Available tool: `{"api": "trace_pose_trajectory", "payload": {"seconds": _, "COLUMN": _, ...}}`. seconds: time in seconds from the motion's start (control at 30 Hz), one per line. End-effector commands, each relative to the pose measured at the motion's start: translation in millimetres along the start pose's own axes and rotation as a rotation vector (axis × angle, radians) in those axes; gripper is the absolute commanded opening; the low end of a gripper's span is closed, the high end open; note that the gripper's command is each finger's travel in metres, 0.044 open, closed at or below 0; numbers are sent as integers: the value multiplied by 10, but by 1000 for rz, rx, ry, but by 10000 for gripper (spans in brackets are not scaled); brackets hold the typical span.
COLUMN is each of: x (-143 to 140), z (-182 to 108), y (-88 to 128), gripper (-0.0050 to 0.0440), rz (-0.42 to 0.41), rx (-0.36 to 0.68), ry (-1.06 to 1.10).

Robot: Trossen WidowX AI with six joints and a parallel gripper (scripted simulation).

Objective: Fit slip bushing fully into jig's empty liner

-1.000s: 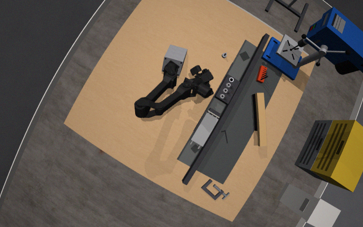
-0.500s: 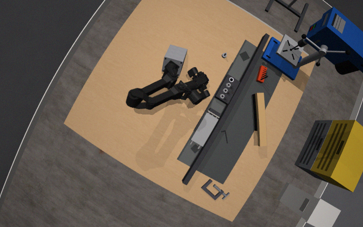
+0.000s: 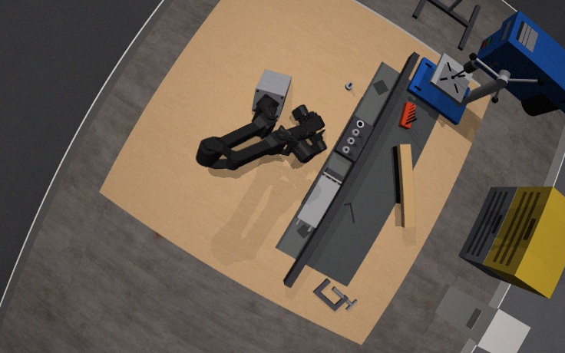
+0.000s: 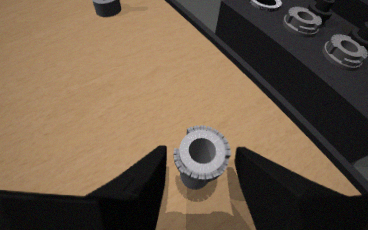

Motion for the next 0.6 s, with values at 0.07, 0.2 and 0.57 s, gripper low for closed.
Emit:
{"api": "trace_pose_trajectory", "payload": {"seconds": 0.07, "x": -19, "z": 8, "y": 5, "gripper": 193, "rz": -7, "rx": -1, "ry": 1}}
{"api": "trace_pose_trajectory", "payload": {"seconds": 0.2, "x": -19, "z": 8, "y": 5, "gripper": 193, "rz": -7, "rx": -1, "ry": 1}}
{"api": "trace_pose_trajectory", "payload": {"seconds": 0.57, "x": -19, "z": 8, "y": 5, "gripper": 233, "rz": -7, "rx": -1, "ry": 1}}
Point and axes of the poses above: the point midway between the two fingers, 35 mm back from their tips, its own y axis back along the fingers, its own x axis across the jaws, z = x × y, the point moved 10 cm from there along y, back along the fingers, and after that the axes turned 7 degrees about y, right-handed, at the moved point
